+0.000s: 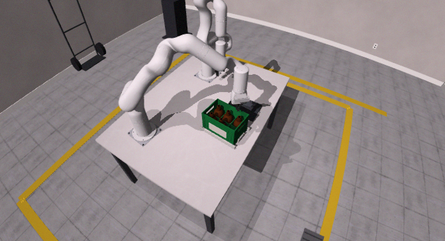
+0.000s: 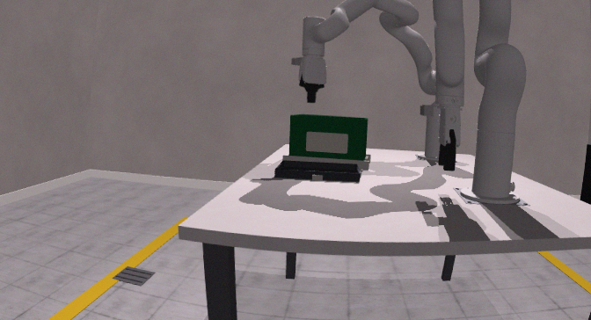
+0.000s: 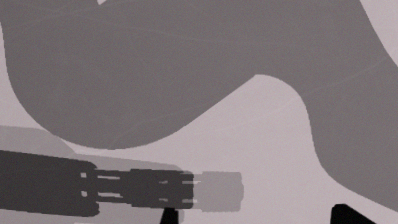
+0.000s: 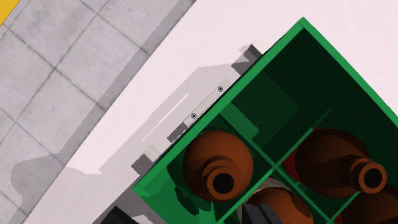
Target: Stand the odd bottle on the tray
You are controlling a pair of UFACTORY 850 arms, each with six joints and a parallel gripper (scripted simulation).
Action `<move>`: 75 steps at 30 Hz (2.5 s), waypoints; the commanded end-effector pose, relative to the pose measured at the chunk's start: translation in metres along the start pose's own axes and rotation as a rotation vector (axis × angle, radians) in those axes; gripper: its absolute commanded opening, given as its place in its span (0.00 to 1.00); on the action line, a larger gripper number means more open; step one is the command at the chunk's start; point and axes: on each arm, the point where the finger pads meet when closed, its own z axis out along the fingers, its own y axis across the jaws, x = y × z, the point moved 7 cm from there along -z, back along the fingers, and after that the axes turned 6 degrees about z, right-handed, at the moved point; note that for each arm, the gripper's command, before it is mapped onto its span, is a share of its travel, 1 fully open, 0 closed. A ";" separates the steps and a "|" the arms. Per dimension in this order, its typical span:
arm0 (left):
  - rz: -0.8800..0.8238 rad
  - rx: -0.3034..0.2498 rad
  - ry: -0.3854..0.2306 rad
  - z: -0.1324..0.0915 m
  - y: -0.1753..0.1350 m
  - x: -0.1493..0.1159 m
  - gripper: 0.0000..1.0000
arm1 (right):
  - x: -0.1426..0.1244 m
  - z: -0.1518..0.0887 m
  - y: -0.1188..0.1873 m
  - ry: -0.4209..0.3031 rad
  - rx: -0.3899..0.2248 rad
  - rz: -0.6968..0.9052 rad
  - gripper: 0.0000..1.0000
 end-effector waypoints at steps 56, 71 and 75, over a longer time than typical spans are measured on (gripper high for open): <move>0.000 0.000 0.001 0.000 0.000 0.000 1.00 | 0.010 0.006 -0.012 -0.002 -0.005 -0.001 0.66; 0.000 0.000 0.001 0.000 0.000 0.000 1.00 | 0.010 0.022 -0.013 -0.002 -0.005 -0.001 0.66; 0.000 0.000 0.001 0.000 0.000 0.000 1.00 | 0.010 0.027 -0.013 -0.002 -0.005 -0.001 0.66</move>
